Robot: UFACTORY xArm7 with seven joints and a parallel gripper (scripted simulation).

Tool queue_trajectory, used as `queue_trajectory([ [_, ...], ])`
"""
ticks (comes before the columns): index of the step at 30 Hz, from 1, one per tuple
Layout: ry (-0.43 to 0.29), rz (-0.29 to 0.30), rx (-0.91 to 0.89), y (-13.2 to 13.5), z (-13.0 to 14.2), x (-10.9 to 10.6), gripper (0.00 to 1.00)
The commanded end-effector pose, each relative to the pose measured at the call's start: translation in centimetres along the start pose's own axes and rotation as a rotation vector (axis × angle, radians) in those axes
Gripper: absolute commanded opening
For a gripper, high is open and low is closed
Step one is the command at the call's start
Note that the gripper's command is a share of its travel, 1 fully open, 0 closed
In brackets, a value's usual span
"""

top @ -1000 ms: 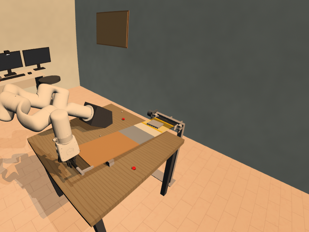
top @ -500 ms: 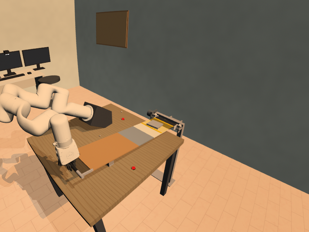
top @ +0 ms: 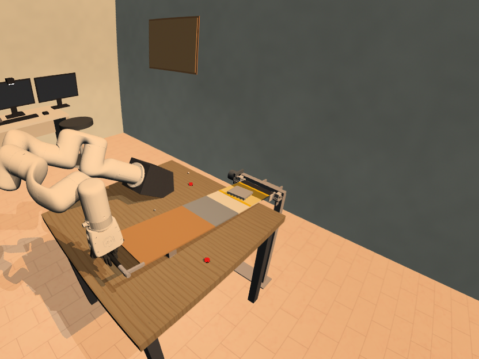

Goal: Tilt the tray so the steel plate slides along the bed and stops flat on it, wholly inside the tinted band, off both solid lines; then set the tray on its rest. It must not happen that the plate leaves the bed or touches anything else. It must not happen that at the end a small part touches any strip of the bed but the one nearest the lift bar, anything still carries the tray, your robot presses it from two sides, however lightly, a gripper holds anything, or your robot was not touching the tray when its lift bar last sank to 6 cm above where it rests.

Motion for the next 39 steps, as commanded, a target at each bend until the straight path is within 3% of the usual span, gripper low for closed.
queue_trajectory([
  [1, -0.008, 0.000, -0.001, 0.7, 0.1, -4.5, 0.00],
  [3, -0.008, 0.000, -0.001, 1.4, 0.1, -7.7, 0.00],
  [4, -0.008, 0.000, -0.001, 1.5, 0.1, -8.2, 0.00],
  [5, -0.008, 0.000, -0.001, 1.4, 0.1, -7.7, 0.00],
  [8, -0.008, 0.000, -0.001, 0.4, 0.2, -2.6, 0.00],
  [10, -0.008, 0.000, -0.001, 0.1, 0.2, -0.7, 0.00],
  [32, -0.008, 0.000, -0.001, 0.0, 0.2, -0.1, 0.00],
  [37, -0.008, 0.000, -0.001, 1.4, 0.1, -7.6, 0.00],
  [39, -0.008, 0.000, -0.001, 1.4, 0.1, -7.6, 0.00],
])
Point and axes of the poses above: the point where the finger pads meet when closed, its own x axis out along the fingers, its own y axis across the jaws, z = x × y, the point moved 2 cm from there along -x, back along the fingers, and after that the axes turned 1 degree about x, right-handed, at the moved point
